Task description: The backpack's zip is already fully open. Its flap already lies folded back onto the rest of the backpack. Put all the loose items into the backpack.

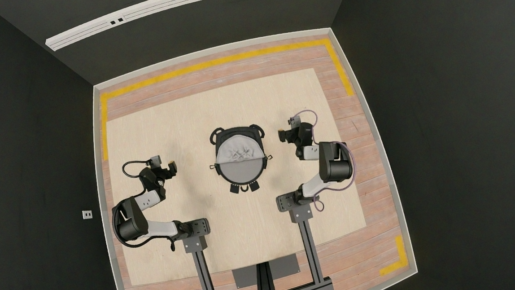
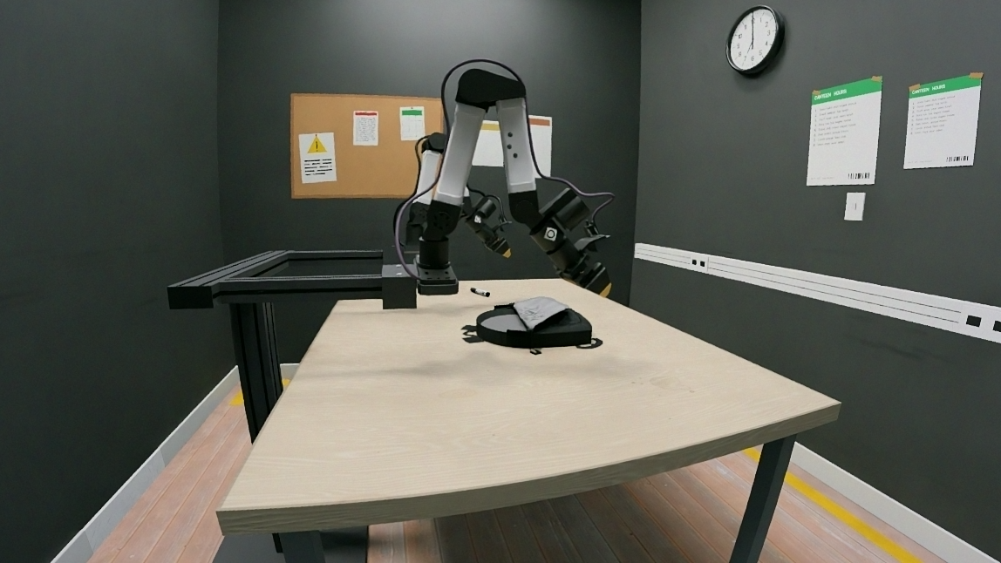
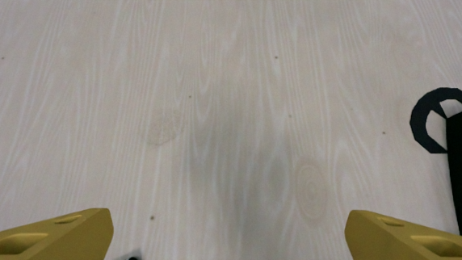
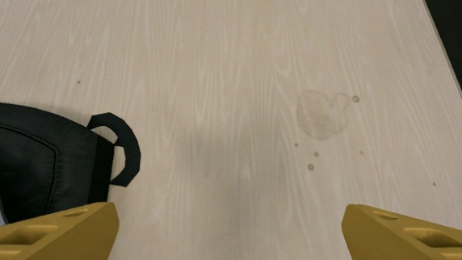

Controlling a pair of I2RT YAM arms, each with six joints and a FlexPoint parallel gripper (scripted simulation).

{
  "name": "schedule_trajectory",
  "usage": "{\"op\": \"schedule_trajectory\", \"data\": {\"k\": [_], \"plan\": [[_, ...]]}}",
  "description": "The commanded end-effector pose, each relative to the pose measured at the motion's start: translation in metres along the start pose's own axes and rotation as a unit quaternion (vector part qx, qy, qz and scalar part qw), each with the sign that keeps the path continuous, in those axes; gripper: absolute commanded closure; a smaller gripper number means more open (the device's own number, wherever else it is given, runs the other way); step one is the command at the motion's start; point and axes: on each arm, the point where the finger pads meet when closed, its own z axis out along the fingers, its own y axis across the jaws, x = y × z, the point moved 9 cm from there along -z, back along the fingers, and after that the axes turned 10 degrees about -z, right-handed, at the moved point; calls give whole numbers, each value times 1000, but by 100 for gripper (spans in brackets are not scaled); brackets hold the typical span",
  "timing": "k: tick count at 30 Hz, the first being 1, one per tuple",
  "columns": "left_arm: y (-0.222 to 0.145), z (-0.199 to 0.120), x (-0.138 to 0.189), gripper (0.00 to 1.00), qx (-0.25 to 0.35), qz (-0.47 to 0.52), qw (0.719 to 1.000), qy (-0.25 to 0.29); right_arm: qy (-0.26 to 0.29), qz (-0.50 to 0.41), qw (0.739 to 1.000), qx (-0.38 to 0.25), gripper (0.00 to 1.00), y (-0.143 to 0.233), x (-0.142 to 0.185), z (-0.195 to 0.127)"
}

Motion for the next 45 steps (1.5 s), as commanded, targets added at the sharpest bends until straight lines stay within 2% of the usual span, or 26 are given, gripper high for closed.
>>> {"op": "schedule_trajectory", "data": {"k": [1, 17, 18, 27, 28, 32, 34, 36, 40, 45], "plan": [[0, 0, -5, 0, 0, 1, 1000, -9, -8, -2, 1000, 2, 0, -1, -4, -1], [0, 0, -5, 0, 0, 1, 1000, -9, -8, -2, 1000, 2, 0, -1, -4, -1], [0, 0, -5, 10, 0, 1, 1000, -9, -8, -2, 1000, 2, 10, -1, -4, -1], [0, 0, -5, 10, 0, 1, 1000, -9, -8, -2, 1000, 2, 10, -1, -4, -1], [-3, 2, 6, 50, -20, -18, 1000, -3, -8, -2, 1000, 2, 10, -1, -4, -1], [-2, 9, 18, 50, -97, -89, 991, -22, -8, -2, 1000, 2, 10, -1, -4, -1], [-2, 9, 18, 50, -97, -89, 991, -22, -8, -2, 1000, 2, 10, -1, -4, -1], [-2, 16, 15, 50, -135, -125, 982, -43, -8, -2, 1000, 2, 10, -1, -4, -1], [-2, 27, 26, 50, -210, -194, 956, -59, -8, -2, 1000, 2, 10, -1, -4, -1], [1, 43, 39, 50, -304, -273, 910, -68, -8, -2, 1000, 2, 10, -1, -4, -1]]}}
